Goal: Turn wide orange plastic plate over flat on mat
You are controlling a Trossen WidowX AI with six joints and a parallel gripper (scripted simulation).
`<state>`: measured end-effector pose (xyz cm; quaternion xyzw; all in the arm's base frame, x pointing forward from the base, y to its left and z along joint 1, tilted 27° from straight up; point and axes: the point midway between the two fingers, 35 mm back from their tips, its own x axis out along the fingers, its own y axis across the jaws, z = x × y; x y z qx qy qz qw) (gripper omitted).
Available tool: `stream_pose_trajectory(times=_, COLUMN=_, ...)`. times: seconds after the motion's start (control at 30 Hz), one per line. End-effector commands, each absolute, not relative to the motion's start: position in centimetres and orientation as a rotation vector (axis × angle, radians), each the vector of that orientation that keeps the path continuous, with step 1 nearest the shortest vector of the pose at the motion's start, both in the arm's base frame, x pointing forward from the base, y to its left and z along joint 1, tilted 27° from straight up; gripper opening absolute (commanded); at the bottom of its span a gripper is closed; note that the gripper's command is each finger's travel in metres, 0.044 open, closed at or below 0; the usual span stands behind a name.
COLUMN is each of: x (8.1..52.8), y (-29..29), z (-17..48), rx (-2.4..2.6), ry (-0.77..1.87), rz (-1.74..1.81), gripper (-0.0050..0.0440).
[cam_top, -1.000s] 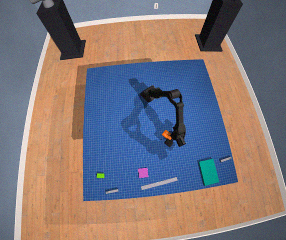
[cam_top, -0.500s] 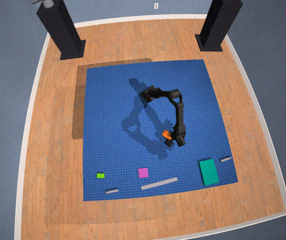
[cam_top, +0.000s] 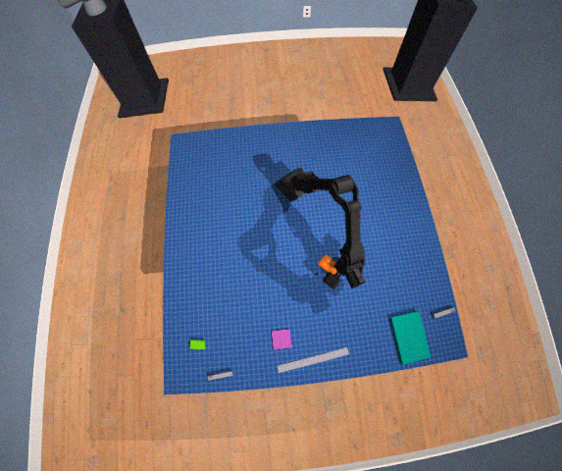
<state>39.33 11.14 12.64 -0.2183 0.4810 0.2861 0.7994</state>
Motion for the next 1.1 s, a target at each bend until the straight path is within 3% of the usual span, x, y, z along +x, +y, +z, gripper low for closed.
stream_pose_trajectory(times=0.0, x=39.34, y=11.23, z=13.16, rx=-0.468, ry=1.017, rz=0.609, gripper=0.0341)
stream_pose_trajectory(times=1.07, x=39.49, y=11.33, z=12.83, rx=-0.468, ry=1.015, rz=0.609, gripper=0.0341)
